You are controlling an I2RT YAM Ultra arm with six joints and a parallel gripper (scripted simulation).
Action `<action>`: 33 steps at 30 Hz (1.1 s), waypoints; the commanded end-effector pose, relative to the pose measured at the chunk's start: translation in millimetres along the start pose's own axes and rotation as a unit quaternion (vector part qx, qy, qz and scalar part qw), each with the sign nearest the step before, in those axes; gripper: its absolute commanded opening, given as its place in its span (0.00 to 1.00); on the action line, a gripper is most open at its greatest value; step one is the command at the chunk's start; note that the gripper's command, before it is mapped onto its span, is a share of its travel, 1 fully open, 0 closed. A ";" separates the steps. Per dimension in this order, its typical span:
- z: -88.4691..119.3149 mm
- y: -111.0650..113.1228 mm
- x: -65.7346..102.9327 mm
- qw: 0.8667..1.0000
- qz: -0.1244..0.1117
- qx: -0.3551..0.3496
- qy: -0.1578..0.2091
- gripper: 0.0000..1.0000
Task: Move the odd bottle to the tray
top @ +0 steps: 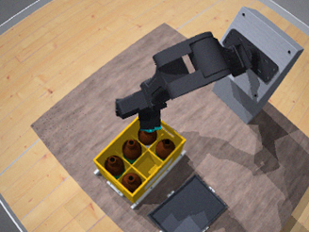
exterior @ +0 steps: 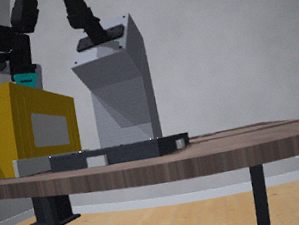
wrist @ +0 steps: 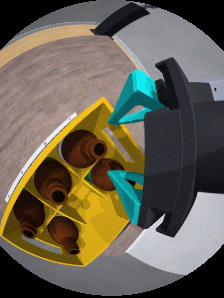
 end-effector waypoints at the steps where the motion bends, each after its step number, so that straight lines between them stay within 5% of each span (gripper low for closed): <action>1: -14.2 4.5 1.1 1.000 -0.003 0.006 -0.026 0.61; 33: -13.2 2.6 -1.2 1.000 -0.002 0.005 -0.023 0.61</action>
Point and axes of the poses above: the point where the finger pads meet when closed, its own x axis back along the fingers, its own y axis across the jaws, z = x × y, the point moved 10 cm from there along x, back along the fingers, and after that the axes turned 8 degrees about x, right-handed, at the moved point
